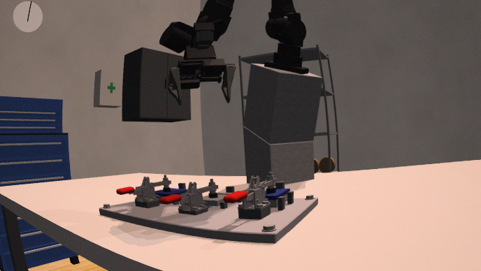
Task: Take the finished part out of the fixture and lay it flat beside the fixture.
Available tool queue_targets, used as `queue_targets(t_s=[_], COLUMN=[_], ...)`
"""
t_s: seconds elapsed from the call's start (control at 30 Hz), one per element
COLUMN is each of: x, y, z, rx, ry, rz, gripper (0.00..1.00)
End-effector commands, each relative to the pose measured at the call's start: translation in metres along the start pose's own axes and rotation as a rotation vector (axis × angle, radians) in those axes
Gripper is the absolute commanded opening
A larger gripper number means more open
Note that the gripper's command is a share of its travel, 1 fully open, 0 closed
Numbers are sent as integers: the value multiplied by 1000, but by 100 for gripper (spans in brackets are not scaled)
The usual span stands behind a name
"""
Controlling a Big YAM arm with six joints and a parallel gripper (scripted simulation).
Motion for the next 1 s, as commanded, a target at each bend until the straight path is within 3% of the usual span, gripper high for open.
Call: queue_targets(t_s=[0.0,0.27,0.33,0.4,0.5,0.57,0.63,0.97], x=[13,18,24,34,34,31,12,25], y=[-4,3,9,19,19,12,14,18], z=[-6,-8,-10,-12,-12,-19,-6,-13], rx=[-19,-9,-16,-38,-38,-60,-38,-42], ry=[-25,5,88,218,218,235,274,234], rz=[-21,8,66,161,161,155,183,162], gripper=[100,100,100,100,100,100,100,100])
Point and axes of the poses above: the point where the finger pads meet when closed, its own y axis out along the fingers, its own z axis across the jaws, x = y × z, the point moved 4 cm from there along -y, back along the fingers, and after that the axes turned 6 degrees about y, right-handed, at the moved point
